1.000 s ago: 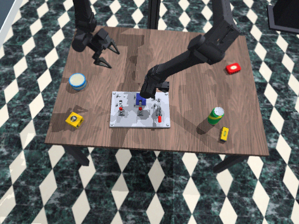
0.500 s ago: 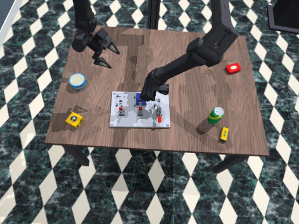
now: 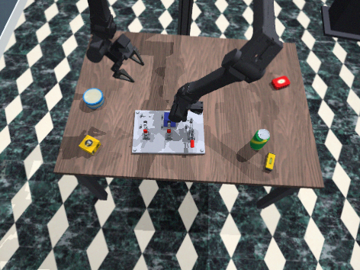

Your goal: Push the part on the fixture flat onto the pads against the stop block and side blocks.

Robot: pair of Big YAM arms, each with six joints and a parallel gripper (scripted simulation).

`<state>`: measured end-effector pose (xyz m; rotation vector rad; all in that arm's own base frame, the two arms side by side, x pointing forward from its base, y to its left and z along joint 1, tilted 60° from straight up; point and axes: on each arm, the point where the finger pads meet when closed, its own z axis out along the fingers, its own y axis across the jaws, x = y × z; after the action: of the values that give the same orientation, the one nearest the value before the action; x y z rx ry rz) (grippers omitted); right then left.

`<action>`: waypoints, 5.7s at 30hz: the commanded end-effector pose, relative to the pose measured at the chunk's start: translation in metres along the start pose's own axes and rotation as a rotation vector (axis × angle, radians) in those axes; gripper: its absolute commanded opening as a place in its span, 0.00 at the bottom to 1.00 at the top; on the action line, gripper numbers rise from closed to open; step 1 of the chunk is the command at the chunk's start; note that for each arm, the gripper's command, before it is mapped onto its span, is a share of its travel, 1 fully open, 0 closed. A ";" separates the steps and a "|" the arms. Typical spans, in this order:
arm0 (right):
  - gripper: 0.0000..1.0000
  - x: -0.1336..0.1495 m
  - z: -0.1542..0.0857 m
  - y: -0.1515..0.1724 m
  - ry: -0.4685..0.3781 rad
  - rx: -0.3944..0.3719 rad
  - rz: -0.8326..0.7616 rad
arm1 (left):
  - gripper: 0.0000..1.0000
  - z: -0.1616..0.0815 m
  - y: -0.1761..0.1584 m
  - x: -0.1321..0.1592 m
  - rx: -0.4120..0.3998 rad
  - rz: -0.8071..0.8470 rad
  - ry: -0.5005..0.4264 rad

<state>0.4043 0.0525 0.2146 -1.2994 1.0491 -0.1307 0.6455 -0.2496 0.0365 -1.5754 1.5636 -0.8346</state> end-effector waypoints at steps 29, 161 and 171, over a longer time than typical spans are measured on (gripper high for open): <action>1.00 0.000 -0.001 -0.001 0.001 0.002 -0.007 | 0.00 -0.010 -0.014 0.004 0.028 0.003 0.039; 1.00 0.000 -0.001 -0.001 0.001 0.002 -0.007 | 0.00 -0.005 0.037 0.052 0.022 1.518 -0.012; 1.00 0.000 -0.001 -0.001 0.001 0.002 -0.007 | 0.00 -0.010 0.055 0.063 0.044 1.520 -0.006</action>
<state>0.4043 0.0525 0.2146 -1.2994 1.0491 -0.1307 0.6232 -0.2981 -0.0076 -0.0578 2.0723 0.0526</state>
